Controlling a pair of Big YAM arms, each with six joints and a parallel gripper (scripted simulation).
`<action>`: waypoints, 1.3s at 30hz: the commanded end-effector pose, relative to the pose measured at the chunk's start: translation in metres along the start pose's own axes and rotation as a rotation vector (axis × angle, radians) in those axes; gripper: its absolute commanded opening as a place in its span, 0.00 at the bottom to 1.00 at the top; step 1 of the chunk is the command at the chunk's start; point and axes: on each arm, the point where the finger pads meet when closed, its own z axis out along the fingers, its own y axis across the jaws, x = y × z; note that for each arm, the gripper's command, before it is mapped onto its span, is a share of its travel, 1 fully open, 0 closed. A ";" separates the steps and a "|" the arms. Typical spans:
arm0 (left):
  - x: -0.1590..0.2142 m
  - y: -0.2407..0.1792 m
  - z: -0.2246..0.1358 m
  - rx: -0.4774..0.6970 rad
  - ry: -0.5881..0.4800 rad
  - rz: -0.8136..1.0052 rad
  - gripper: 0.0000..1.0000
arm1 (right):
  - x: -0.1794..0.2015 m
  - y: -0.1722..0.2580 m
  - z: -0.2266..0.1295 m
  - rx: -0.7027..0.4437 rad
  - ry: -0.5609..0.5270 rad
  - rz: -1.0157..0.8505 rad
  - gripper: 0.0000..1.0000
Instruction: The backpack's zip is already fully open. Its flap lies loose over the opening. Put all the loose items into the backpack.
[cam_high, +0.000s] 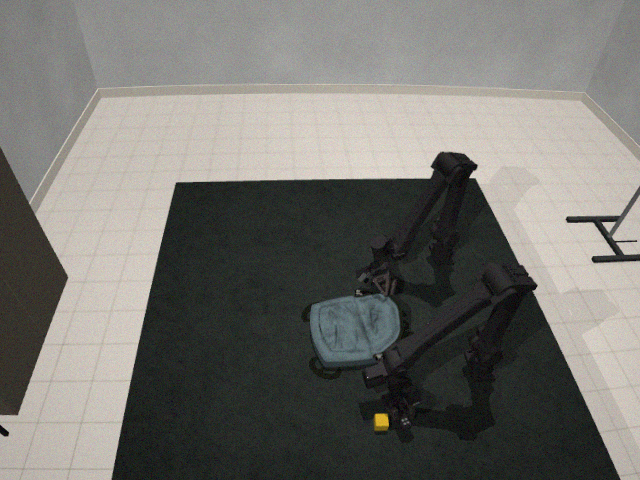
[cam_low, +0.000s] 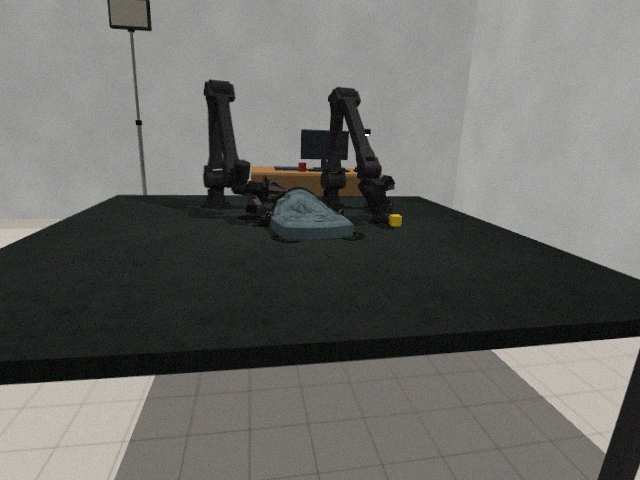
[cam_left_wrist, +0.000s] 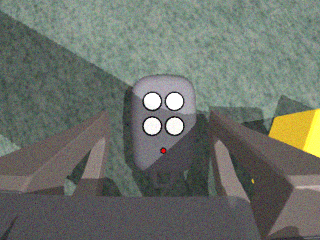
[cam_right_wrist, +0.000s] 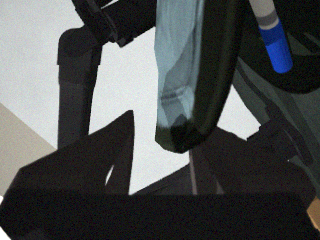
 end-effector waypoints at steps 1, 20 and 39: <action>-0.005 -0.017 -0.009 0.036 0.002 -0.023 0.54 | 0.003 0.018 -0.006 -0.034 0.003 -0.057 0.32; -0.004 -0.018 -0.009 0.036 0.002 -0.023 0.29 | 0.003 0.018 -0.006 -0.034 0.003 -0.057 0.32; -0.014 -0.029 -0.030 0.067 0.008 -0.045 0.29 | 0.003 0.018 -0.006 -0.034 0.003 -0.057 0.32</action>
